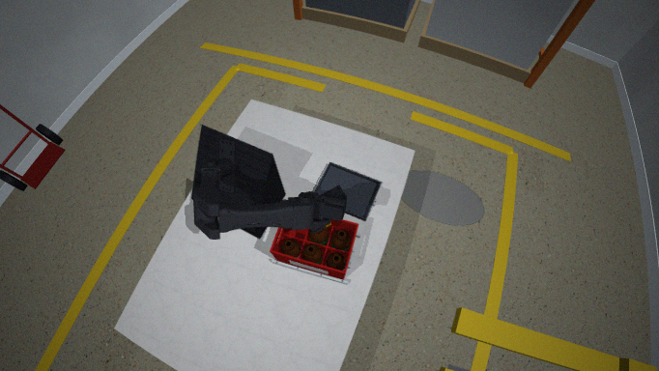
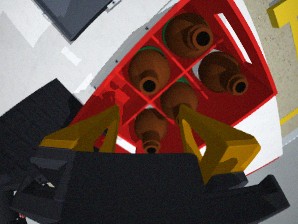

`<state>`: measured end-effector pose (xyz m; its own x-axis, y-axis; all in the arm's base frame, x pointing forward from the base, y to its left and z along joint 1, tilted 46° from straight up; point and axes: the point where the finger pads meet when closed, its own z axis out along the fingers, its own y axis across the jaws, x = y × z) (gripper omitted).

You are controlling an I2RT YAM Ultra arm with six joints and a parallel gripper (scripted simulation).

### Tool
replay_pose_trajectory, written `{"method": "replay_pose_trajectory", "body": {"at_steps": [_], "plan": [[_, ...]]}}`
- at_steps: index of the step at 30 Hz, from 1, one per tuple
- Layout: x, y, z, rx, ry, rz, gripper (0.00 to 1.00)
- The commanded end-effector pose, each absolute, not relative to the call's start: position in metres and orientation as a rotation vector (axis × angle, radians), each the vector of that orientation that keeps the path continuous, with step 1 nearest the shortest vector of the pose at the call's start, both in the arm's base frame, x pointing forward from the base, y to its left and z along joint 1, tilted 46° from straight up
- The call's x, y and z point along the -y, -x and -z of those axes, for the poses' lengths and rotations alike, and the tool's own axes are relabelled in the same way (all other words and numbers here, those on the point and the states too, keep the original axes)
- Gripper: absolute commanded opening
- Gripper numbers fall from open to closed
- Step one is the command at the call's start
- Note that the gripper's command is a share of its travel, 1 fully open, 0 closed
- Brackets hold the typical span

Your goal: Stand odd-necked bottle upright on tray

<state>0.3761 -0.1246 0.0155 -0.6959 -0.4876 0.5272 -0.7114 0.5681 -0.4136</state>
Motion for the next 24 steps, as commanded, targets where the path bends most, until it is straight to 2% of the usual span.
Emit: {"method": "replay_pose_trajectory", "body": {"at_steps": [1, 24], "plan": [[0.1137, -0.3831, -0.0278, 2.475, -1.008, -0.890, 0.61], [0.1143, -0.3818, -0.0239, 2.474, -1.011, -0.891, 0.61]]}}
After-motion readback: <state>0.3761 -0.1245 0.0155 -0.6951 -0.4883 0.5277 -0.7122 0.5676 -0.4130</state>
